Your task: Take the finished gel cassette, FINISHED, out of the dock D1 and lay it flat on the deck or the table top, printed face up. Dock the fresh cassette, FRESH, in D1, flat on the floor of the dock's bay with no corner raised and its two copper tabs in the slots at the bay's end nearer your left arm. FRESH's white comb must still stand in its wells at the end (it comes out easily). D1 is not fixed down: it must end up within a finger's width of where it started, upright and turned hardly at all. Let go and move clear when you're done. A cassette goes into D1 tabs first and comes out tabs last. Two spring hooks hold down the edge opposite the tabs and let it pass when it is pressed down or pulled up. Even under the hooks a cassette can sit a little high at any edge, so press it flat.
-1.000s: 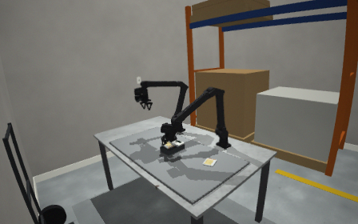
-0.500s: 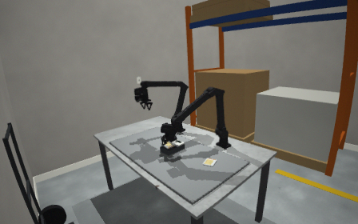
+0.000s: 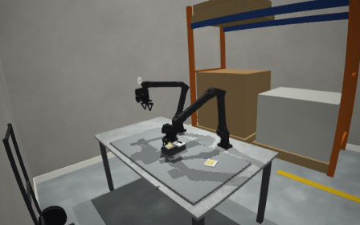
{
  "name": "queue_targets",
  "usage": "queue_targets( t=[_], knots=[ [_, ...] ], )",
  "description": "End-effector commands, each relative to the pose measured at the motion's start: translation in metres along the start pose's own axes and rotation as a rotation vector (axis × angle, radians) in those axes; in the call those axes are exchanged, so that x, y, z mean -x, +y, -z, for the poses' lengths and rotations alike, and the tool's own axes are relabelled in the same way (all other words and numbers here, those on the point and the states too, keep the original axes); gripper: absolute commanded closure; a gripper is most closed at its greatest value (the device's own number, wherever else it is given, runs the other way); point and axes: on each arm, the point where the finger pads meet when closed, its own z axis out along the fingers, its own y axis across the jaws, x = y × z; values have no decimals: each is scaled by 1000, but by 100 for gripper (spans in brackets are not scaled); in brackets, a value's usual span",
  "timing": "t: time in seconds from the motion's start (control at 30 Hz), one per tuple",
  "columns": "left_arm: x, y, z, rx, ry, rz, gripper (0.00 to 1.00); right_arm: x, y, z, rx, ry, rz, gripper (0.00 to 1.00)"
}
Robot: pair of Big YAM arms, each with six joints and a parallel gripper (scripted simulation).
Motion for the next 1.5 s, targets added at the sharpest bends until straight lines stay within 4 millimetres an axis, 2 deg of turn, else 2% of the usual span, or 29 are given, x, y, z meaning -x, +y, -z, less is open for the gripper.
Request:
queue_targets(
  t=[0.0,1.47],
  knots=[
    [9,6,-3,6,-5,-10,100,10,-2,18,-1,-18,7,0],
    [12,8,0,13,-8,-16,100,10,-2,18,-1,-18,7,0]
  ],
)
